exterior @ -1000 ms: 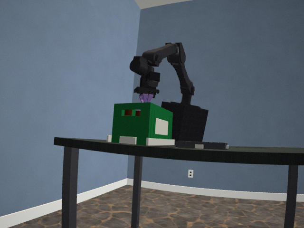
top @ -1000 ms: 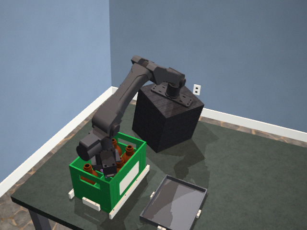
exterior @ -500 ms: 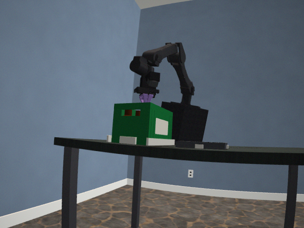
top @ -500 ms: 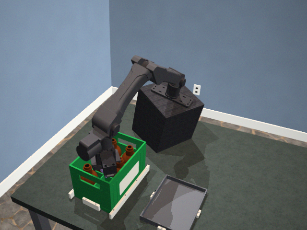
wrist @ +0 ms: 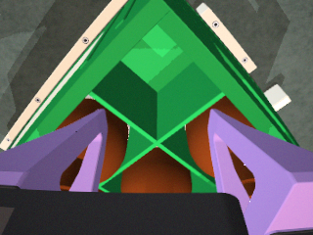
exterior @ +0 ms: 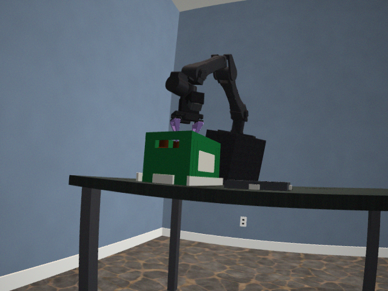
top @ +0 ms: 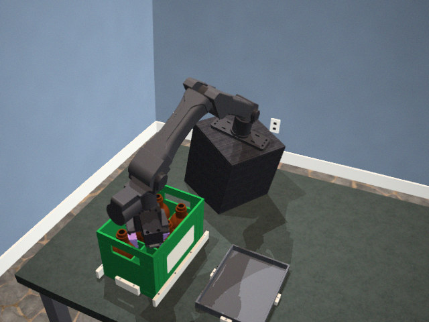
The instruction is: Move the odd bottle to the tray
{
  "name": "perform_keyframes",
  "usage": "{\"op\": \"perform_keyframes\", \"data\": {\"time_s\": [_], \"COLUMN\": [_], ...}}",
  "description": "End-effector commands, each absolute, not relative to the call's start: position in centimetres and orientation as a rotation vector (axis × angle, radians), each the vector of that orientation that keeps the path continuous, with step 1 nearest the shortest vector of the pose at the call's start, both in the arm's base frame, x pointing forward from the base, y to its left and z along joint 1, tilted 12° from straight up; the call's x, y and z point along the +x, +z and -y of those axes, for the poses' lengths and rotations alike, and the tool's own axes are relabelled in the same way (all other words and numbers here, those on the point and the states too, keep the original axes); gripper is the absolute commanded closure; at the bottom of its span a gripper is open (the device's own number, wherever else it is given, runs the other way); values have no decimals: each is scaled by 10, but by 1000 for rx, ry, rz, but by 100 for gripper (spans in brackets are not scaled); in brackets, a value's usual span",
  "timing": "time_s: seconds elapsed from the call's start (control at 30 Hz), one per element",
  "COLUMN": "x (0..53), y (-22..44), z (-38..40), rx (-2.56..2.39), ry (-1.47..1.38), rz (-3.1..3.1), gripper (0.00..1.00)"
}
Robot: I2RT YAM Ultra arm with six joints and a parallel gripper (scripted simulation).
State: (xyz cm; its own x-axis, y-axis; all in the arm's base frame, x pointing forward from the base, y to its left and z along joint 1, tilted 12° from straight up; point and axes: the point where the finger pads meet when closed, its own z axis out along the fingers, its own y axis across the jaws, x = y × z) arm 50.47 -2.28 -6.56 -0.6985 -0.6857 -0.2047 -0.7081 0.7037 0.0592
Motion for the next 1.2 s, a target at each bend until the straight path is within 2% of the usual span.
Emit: {"op": "perform_keyframes", "data": {"time_s": [0.0,1.17], "x": [503,500], "y": [-67,-53], "z": [21,24], "rx": [-1123,-1121], "ry": [206,210], "rz": [-2739,-2744], "gripper": [39,39]}}
